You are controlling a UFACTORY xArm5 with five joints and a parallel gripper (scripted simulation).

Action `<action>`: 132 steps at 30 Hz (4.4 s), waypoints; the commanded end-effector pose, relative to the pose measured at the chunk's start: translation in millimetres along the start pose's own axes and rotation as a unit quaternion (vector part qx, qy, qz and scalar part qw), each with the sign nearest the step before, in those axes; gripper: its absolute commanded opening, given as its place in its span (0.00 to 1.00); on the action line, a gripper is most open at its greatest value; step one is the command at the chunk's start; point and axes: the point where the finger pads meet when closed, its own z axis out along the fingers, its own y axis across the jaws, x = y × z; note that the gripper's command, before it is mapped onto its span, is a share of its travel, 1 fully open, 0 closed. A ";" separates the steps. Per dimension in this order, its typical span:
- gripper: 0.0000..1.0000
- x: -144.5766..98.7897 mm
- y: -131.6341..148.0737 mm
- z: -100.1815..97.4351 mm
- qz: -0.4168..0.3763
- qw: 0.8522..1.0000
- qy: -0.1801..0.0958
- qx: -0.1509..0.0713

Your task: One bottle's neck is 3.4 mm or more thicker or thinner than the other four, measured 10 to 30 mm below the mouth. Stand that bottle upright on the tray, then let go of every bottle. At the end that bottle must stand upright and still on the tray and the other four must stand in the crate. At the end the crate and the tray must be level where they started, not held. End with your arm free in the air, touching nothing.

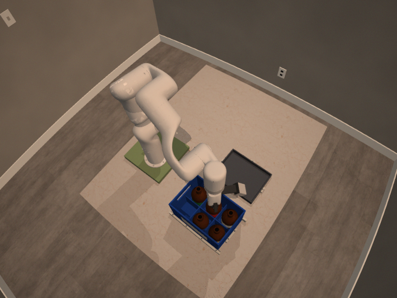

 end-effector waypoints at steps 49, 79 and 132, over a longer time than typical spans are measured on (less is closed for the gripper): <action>0.65 0.7 0.8 1.7 0.000 1.000 0.001 -0.002; 0.65 0.7 0.8 1.7 0.000 1.000 0.001 -0.002; 0.65 1.0 0.6 13.5 0.000 1.000 0.001 -0.002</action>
